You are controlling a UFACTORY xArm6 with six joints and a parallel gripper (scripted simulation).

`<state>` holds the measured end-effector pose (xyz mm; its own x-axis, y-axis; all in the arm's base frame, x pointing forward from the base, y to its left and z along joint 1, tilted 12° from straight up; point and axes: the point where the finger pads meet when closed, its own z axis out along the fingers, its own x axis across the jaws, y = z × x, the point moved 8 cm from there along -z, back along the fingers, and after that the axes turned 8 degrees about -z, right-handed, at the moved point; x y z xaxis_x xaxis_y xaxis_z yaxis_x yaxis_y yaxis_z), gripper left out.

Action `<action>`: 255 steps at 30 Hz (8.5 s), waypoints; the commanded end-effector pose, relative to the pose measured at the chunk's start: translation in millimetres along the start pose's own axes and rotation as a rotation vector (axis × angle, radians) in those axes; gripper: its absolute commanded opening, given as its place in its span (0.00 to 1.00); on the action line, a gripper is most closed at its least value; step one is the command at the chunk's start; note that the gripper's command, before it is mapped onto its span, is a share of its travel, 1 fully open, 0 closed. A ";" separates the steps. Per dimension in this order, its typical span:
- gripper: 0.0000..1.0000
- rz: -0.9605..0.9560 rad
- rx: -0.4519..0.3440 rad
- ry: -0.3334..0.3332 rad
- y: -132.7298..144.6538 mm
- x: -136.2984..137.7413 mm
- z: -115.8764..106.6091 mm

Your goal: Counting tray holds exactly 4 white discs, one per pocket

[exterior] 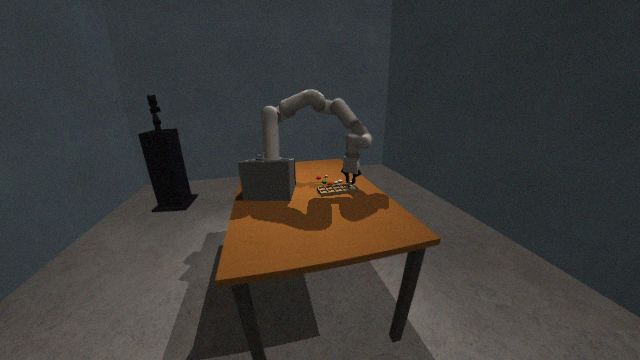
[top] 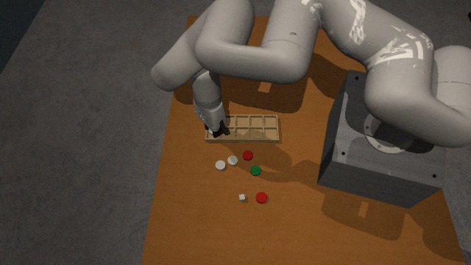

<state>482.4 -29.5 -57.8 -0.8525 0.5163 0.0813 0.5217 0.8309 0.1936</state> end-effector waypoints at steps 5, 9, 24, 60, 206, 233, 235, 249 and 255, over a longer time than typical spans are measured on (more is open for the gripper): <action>0.00 0.001 -0.001 -0.001 0.1 -0.4 8.4; 0.00 0.001 -0.001 -0.001 0.1 -0.3 9.5; 0.47 0.001 -0.001 -0.001 0.1 -0.3 9.7; 0.47 0.001 0.000 -0.001 0.3 -1.1 -14.5; 0.00 0.263 -0.001 -0.001 -65.7 7.3 -17.3; 0.00 0.263 -0.001 -0.001 -65.7 7.4 9.8; 0.00 0.263 -0.001 -0.001 -65.7 7.4 9.8; 0.47 0.263 -0.001 -0.001 -65.7 7.4 9.8; 0.47 0.263 -0.001 -0.001 -65.7 7.4 9.8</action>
<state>441.1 -77.8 -80.5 -0.6881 0.7140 0.1292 0.7249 0.6689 0.1647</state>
